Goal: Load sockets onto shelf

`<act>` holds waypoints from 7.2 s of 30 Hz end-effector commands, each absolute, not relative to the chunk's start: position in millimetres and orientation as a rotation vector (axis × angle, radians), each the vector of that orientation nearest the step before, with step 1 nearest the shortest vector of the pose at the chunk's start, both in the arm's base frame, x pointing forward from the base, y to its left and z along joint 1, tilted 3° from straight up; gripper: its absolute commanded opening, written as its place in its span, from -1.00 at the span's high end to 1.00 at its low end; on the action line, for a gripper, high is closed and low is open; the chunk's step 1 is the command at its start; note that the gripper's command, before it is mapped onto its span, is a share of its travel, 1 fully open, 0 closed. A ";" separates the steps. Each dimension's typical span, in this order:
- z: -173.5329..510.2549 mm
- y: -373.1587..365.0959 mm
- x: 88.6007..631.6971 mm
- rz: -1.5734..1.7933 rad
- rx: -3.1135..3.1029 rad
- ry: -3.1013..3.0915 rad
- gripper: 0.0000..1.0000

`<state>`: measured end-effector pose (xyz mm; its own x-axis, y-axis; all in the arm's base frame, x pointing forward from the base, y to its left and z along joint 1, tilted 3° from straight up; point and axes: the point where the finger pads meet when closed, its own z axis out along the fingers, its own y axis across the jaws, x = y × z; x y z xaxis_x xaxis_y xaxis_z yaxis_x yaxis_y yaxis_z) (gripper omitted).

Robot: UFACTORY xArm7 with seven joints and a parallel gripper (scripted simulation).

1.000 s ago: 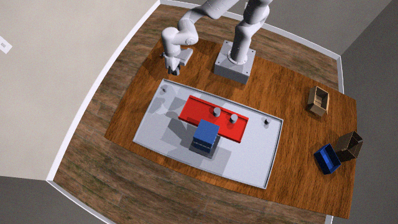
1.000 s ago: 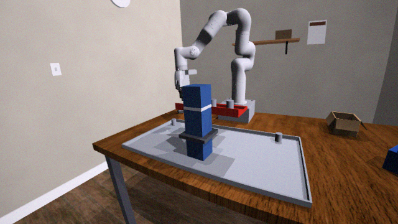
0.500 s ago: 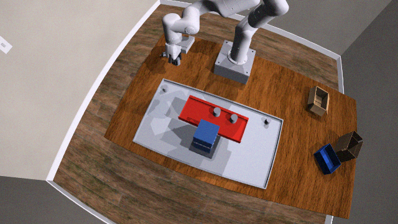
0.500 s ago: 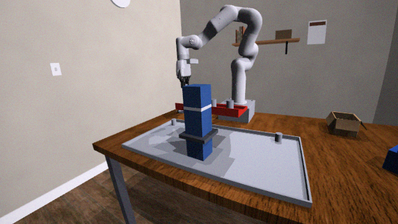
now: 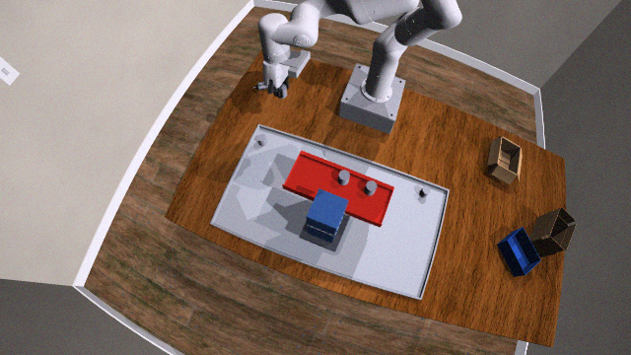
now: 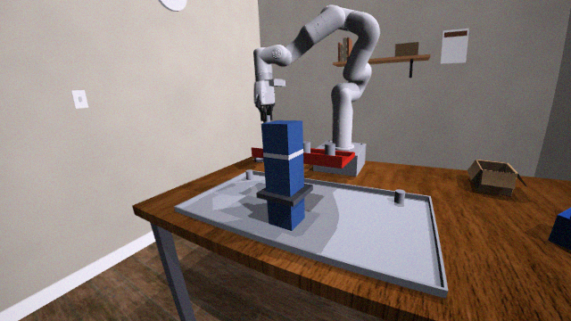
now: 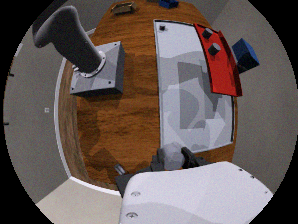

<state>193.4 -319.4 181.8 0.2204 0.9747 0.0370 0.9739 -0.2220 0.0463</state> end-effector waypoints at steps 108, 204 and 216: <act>200.3 -164.9 393.5 -0.007 -1.492 2.709 1.00; 144.0 -165.7 407.7 -0.019 -1.737 2.548 1.00; 142.3 -165.6 407.7 -0.019 -1.737 2.548 1.00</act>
